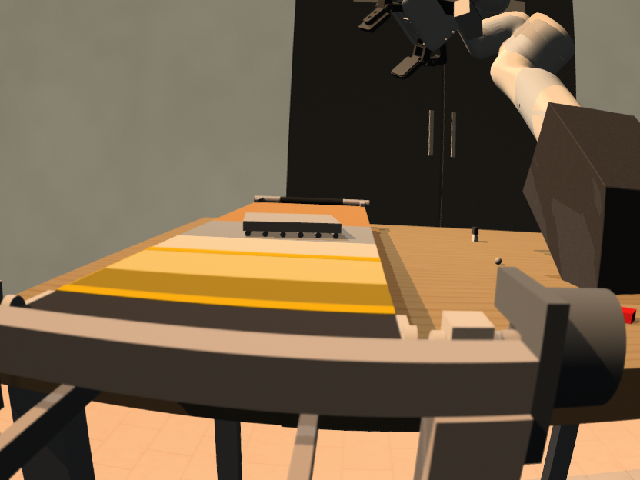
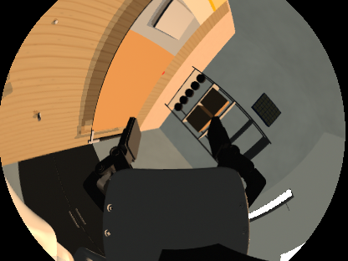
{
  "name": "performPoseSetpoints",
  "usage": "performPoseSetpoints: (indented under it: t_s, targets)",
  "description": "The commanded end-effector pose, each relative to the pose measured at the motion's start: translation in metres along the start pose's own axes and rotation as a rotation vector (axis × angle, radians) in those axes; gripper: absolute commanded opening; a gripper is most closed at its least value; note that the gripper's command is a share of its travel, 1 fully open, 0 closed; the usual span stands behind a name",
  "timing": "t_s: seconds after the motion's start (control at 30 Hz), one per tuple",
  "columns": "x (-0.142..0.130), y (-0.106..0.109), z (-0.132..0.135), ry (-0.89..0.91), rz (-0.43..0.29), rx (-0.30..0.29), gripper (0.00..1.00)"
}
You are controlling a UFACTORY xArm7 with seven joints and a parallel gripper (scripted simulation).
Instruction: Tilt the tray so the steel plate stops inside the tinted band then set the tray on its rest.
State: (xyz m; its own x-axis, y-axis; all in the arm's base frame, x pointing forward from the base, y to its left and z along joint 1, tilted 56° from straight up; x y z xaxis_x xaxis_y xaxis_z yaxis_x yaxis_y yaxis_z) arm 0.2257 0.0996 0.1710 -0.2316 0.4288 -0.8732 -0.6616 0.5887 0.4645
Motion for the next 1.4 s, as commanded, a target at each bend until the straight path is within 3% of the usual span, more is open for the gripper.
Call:
performPoseSetpoints:
  t_s: [0.0,0.57,0.7,1.1,1.17,1.37]
  targets:
    - [0.000,0.001,0.001,-0.002,0.001,-0.003,1.00]
    - [0.000,0.001,0.001,-0.003,0.001,-0.002,1.00]
    - [-0.014,-0.005,0.010,-0.129,-0.005,0.041,1.00]
    - [-0.015,-0.005,0.011,-0.133,-0.005,0.042,1.00]
    - [-0.031,-0.012,0.019,-0.267,-0.016,0.088,1.00]
    - [-0.037,-0.014,0.021,-0.314,-0.020,0.104,1.00]
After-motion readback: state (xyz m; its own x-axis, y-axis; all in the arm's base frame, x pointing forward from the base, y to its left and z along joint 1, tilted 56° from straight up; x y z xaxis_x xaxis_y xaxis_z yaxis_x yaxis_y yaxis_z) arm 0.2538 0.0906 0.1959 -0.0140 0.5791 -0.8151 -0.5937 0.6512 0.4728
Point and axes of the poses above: the point where the finger pads meet when closed, its own y axis back along the fingers, its own z axis across the jaws, x = y × z, the point moved 8 cm from there along y, back along the fingers, and after that the axes turned 14 degrees about -y, right-handed, at the moved point
